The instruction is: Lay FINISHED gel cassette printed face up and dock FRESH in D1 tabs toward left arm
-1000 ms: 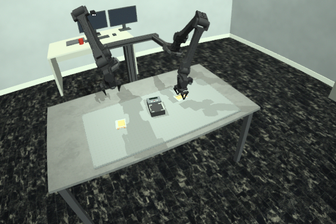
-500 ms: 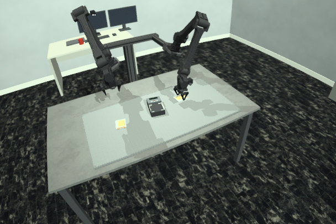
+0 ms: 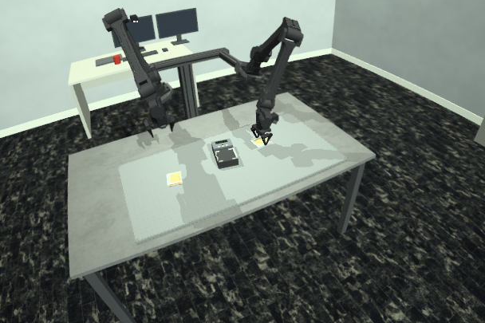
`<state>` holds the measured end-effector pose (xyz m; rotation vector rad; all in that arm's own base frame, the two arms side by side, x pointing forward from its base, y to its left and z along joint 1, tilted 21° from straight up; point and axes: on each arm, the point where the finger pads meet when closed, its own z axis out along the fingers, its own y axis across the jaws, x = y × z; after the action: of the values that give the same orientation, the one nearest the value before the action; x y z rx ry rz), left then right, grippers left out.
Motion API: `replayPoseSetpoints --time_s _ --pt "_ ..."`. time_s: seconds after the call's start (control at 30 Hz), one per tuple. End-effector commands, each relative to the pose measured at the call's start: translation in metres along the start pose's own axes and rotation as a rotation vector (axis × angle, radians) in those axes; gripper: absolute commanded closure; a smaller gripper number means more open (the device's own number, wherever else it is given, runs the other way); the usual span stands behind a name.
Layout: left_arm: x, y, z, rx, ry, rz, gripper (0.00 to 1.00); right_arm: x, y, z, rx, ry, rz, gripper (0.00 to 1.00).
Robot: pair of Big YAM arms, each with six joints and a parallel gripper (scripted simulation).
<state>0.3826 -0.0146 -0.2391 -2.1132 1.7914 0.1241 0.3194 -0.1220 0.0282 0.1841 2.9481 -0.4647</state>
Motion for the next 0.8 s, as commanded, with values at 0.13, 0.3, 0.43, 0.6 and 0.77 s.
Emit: replayPoseSetpoints --time_s 0.13,0.3,0.43,0.6,0.77 --pt "-0.0023 0.0001 0.0102 -0.001 0.000 0.000 1.00 -0.0153 0.0013 -0.0086 0.003 -0.025 -0.001 0.00" --pt "-0.0023 0.0001 0.0102 -0.001 0.000 0.000 1.00 -0.0153 0.0013 -0.0086 0.003 -0.025 -0.001 0.00" --pt "-0.0022 0.0002 0.0129 -0.002 0.001 0.000 1.00 -0.0153 0.0013 -0.0086 0.003 -0.025 -0.001 0.00" --pt "-0.0022 0.0004 0.0169 -0.002 0.001 0.000 1.00 -0.0153 0.0013 -0.0086 0.003 -0.025 -0.001 0.00" --pt "-0.0021 0.0005 0.0182 -0.002 0.001 0.000 1.00 -0.0153 0.0013 -0.0086 0.003 -0.025 -0.001 0.00"
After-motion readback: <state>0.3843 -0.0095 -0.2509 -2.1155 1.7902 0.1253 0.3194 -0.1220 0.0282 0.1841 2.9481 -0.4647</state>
